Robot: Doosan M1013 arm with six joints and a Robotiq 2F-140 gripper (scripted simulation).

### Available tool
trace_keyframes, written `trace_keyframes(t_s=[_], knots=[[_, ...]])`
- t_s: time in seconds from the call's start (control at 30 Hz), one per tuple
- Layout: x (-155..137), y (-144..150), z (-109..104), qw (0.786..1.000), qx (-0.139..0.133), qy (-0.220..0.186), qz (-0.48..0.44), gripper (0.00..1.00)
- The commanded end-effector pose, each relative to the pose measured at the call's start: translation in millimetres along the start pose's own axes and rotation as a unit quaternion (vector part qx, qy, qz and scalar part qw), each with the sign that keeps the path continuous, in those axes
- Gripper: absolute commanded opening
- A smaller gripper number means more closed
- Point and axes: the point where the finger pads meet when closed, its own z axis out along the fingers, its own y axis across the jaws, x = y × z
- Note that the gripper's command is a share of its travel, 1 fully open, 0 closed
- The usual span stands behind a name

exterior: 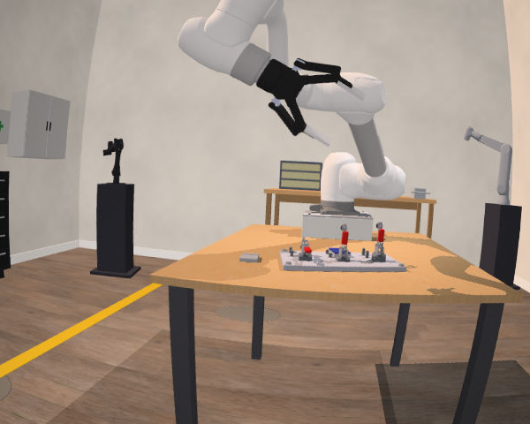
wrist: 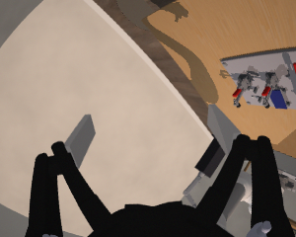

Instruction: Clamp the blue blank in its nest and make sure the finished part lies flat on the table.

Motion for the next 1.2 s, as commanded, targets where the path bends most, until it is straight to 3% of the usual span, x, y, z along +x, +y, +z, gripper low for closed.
trace_keyframes(t_s=[0.0,0.57,0.7,0.87,0.97,1.0,1.1,1.17], knots=[[0,0,0,1.0,0.0,0.0,0.0,1.0],[0,0,0,1.0,0.0,0.0,0.0,1.0],[0,0,8,1.0,-0.008,0.013,0.001,1.0],[-5,17,48,0.995,-0.06,0.076,-0.002,1.0],[-9,26,59,0.992,-0.079,0.094,-0.007,1.0],[-14,38,70,0.988,-0.102,0.112,-0.014,1.0],[-14,38,70,0.988,-0.102,0.112,-0.014,1.0],[-31,71,92,0.976,-0.156,0.147,-0.035,1.0]])
